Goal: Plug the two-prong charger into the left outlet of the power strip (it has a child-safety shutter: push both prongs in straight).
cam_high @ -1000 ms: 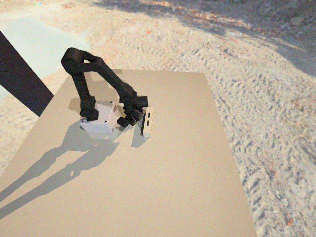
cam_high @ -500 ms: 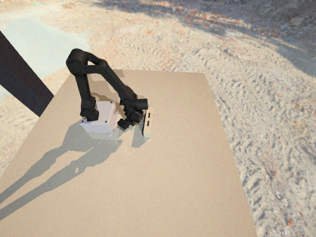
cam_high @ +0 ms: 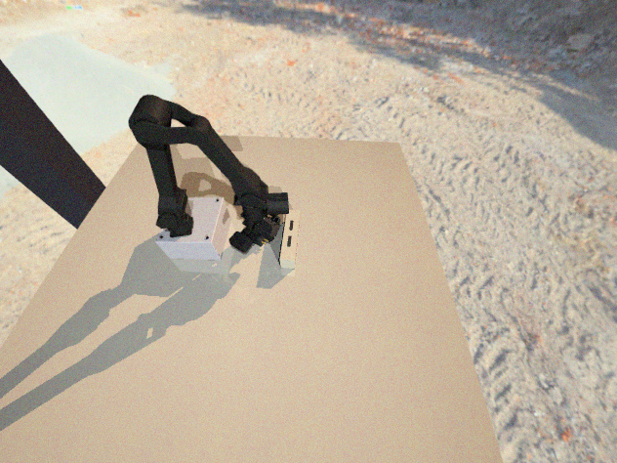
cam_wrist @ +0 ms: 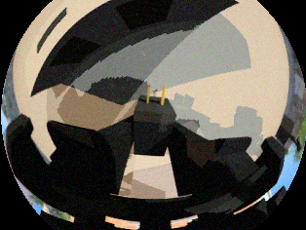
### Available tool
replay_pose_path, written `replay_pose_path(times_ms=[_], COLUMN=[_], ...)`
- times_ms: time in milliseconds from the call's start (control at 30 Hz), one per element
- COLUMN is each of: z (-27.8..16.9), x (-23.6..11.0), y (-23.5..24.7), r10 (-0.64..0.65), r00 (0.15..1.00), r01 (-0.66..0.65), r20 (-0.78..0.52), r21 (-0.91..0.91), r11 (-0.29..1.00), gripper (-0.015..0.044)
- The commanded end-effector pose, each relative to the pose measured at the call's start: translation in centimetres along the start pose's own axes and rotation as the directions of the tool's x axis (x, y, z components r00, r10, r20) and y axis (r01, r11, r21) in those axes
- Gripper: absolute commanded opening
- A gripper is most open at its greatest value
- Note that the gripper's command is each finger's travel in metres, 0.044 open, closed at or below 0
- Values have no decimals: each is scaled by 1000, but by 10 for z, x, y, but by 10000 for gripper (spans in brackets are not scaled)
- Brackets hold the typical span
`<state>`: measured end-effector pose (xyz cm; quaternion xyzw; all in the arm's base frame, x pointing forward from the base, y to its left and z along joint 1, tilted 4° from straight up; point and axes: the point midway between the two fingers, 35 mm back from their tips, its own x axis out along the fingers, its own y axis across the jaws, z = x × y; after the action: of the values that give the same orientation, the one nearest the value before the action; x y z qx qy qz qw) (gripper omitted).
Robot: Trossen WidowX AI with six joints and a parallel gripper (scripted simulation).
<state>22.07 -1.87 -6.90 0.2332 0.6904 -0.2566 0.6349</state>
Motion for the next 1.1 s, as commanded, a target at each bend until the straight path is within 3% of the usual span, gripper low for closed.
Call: replay_pose_path(times_ms=[0,100,633,1067], z=[0,0,-8,-13], x=[-1,-6,-55,-36], y=[0,1,-2,12], r10=[1,1,-1,-11], r00=[1000,1000,1000,1000], r01=[-1,-1,1,10], r20=[1,0,-7,-4], r21=[0,0,-3,-185], r11=[1000,1000,1000,983], gripper=[78,0,0,0])
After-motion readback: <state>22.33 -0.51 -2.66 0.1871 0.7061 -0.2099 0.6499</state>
